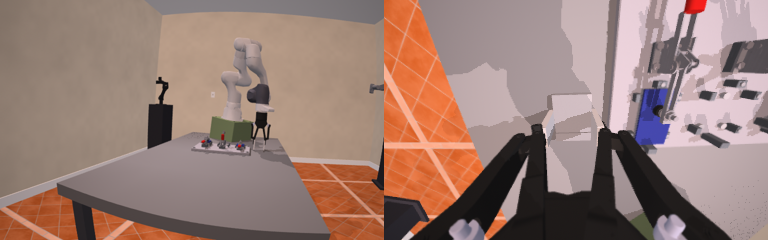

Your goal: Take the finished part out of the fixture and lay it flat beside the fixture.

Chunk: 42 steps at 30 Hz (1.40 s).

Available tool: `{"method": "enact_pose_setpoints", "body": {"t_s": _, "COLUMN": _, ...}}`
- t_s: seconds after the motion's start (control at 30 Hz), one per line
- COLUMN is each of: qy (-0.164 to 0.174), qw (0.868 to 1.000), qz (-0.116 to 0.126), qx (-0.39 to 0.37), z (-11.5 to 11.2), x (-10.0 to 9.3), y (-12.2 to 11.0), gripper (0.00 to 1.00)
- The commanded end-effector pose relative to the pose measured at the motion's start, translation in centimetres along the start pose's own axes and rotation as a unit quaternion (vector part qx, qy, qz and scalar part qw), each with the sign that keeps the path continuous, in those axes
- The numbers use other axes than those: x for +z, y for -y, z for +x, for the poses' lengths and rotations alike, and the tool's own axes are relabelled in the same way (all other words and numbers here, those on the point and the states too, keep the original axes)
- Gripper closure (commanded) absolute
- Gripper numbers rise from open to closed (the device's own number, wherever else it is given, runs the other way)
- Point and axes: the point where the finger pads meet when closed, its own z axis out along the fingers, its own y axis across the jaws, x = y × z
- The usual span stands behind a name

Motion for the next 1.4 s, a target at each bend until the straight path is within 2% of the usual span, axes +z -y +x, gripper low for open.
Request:
{"method": "enact_pose_setpoints", "body": {"t_s": 0.0, "qy": -0.003, "qw": 1.0, "qz": 0.002, "qx": 0.002, "z": 0.3, "x": -0.08, "y": 0.15, "gripper": 1.0}}
{"method": "enact_pose_setpoints", "body": {"t_s": 0.73, "qy": -0.003, "qw": 1.0, "qz": 0.002, "qx": 0.002, "z": 0.3, "x": -0.08, "y": 0.15, "gripper": 1.0}}
{"method": "enact_pose_setpoints", "body": {"t_s": 0.77, "qy": -0.003, "qw": 1.0, "qz": 0.002, "qx": 0.002, "z": 0.3, "x": -0.08, "y": 0.15, "gripper": 0.46}}
{"method": "enact_pose_setpoints", "body": {"t_s": 1.37, "qy": -0.003, "qw": 1.0, "qz": 0.002, "qx": 0.002, "z": 0.3, "x": -0.08, "y": 0.15, "gripper": 0.46}}
